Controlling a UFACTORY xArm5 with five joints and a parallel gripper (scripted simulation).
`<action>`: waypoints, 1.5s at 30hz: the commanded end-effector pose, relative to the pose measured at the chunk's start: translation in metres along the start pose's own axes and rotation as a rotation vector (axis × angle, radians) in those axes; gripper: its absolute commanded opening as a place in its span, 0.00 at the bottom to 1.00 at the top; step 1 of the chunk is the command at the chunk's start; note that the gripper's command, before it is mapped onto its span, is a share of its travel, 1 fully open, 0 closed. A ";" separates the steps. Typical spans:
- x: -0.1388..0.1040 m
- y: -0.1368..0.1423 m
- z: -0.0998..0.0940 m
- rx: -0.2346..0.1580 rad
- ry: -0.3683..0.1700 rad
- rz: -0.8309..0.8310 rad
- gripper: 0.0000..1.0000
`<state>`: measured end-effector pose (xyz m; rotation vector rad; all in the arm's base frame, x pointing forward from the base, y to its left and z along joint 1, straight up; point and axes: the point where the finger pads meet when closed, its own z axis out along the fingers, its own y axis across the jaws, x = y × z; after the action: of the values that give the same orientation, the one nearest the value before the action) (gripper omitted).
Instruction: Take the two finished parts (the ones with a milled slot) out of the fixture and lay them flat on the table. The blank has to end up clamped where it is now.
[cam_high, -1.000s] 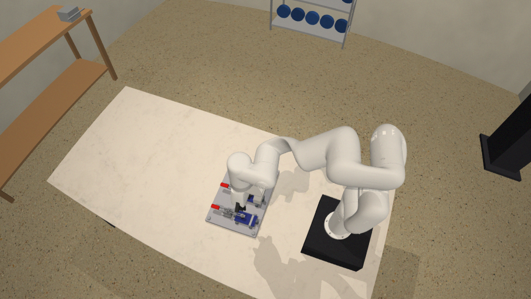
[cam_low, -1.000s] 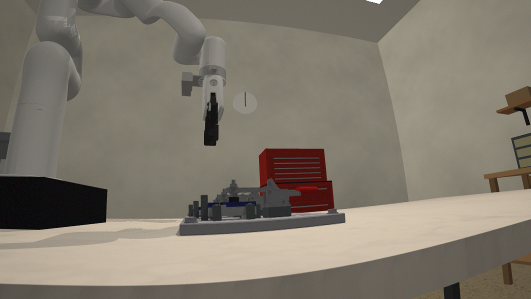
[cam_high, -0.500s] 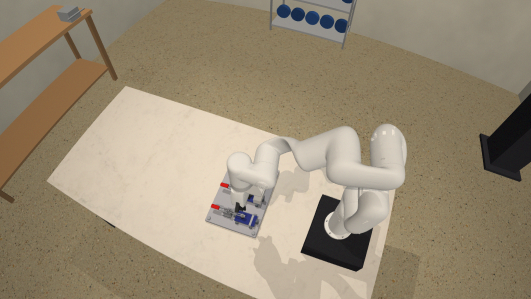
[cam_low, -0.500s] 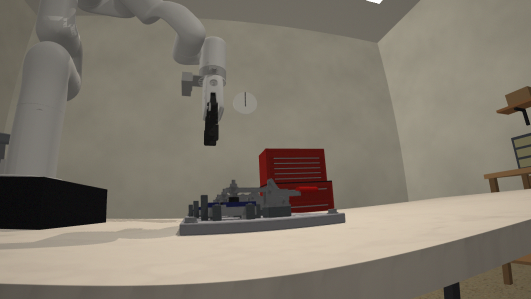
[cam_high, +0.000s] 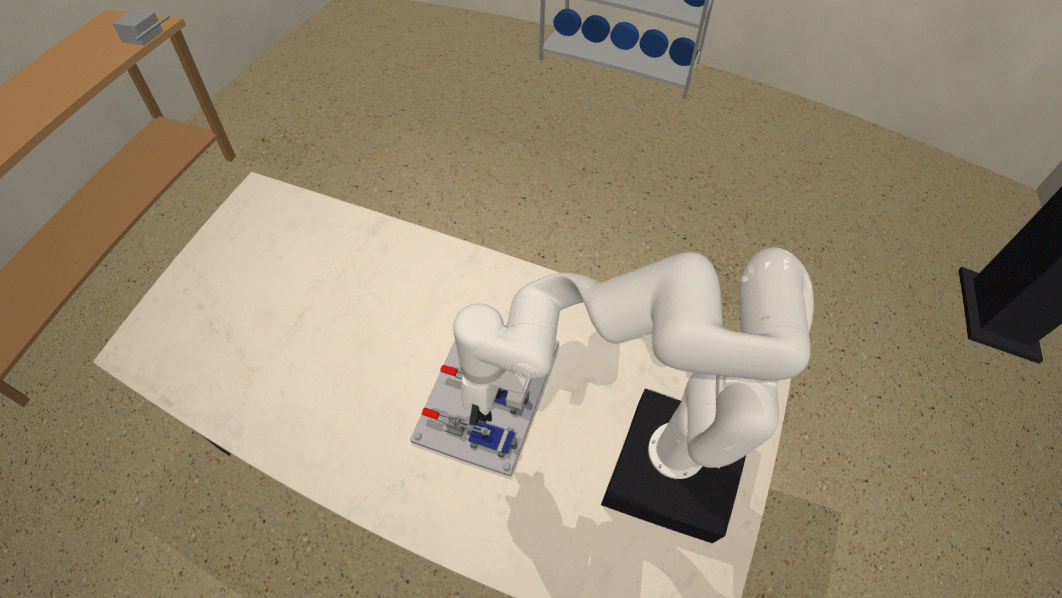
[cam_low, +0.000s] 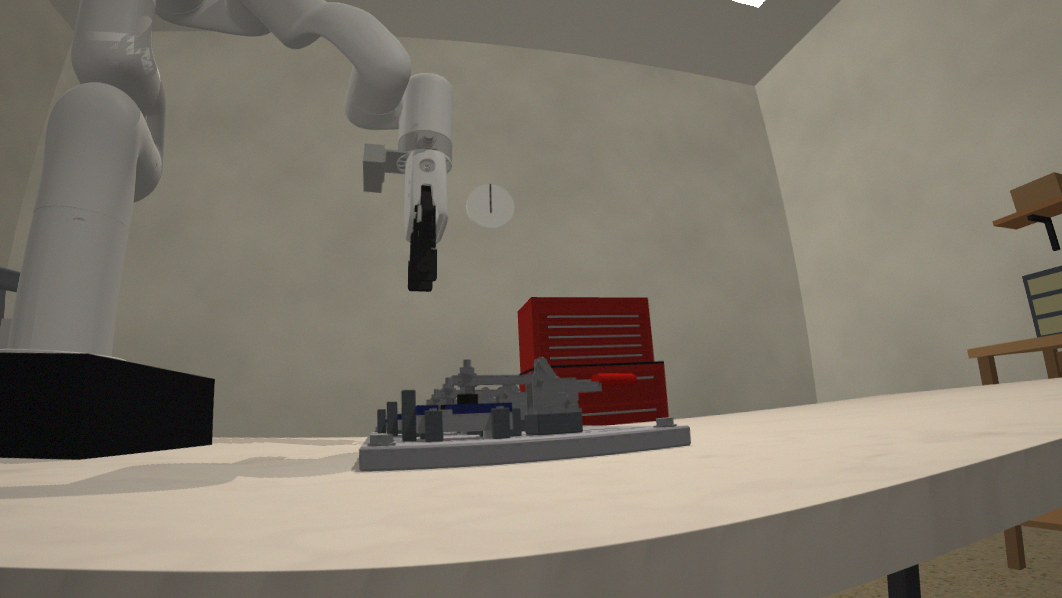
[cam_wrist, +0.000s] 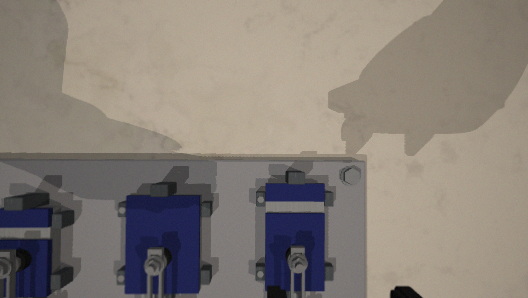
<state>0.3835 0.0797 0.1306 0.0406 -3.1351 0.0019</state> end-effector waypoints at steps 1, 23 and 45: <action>-0.001 0.000 -0.001 -0.001 -0.003 0.000 0.48; -0.001 0.000 0.053 -0.001 -0.003 0.000 0.48; -0.046 0.000 0.059 -0.001 -0.003 0.000 0.48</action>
<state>0.4039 0.0797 0.0711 0.0406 -3.1368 0.0013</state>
